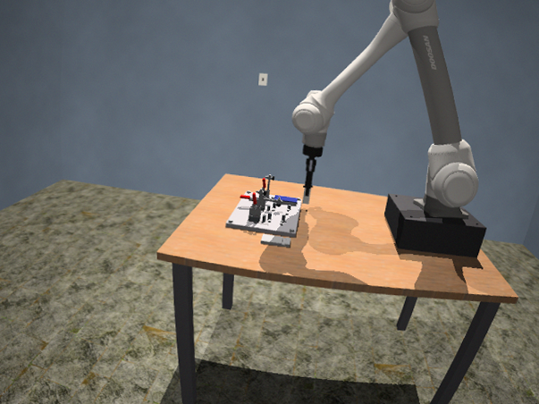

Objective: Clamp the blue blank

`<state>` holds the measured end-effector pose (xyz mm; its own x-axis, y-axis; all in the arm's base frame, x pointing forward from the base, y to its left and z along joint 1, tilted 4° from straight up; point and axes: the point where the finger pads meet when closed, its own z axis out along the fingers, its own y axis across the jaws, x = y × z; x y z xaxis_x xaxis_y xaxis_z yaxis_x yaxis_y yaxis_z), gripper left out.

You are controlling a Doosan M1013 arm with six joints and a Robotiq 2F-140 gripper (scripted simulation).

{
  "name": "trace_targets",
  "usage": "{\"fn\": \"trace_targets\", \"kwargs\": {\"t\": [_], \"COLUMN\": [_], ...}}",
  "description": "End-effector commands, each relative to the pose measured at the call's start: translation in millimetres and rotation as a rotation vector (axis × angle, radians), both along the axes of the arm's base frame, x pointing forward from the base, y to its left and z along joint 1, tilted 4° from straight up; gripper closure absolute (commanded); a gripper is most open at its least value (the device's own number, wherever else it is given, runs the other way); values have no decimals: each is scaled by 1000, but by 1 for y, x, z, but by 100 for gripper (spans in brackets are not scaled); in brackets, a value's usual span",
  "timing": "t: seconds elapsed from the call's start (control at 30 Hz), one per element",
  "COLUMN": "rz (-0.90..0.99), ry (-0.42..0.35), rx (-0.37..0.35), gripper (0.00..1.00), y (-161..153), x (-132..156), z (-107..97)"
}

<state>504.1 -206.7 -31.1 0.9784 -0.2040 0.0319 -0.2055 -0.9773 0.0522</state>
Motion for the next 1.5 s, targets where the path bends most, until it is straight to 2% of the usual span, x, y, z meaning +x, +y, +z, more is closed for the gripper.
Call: {"fn": "trace_targets", "kwargs": {"t": [0.0,1.47], "rz": [0,0], "ry": [0,0], "rx": [0,0], "gripper": [100,100], "y": [0,-2], "x": [0,9], "z": [0,0]}}
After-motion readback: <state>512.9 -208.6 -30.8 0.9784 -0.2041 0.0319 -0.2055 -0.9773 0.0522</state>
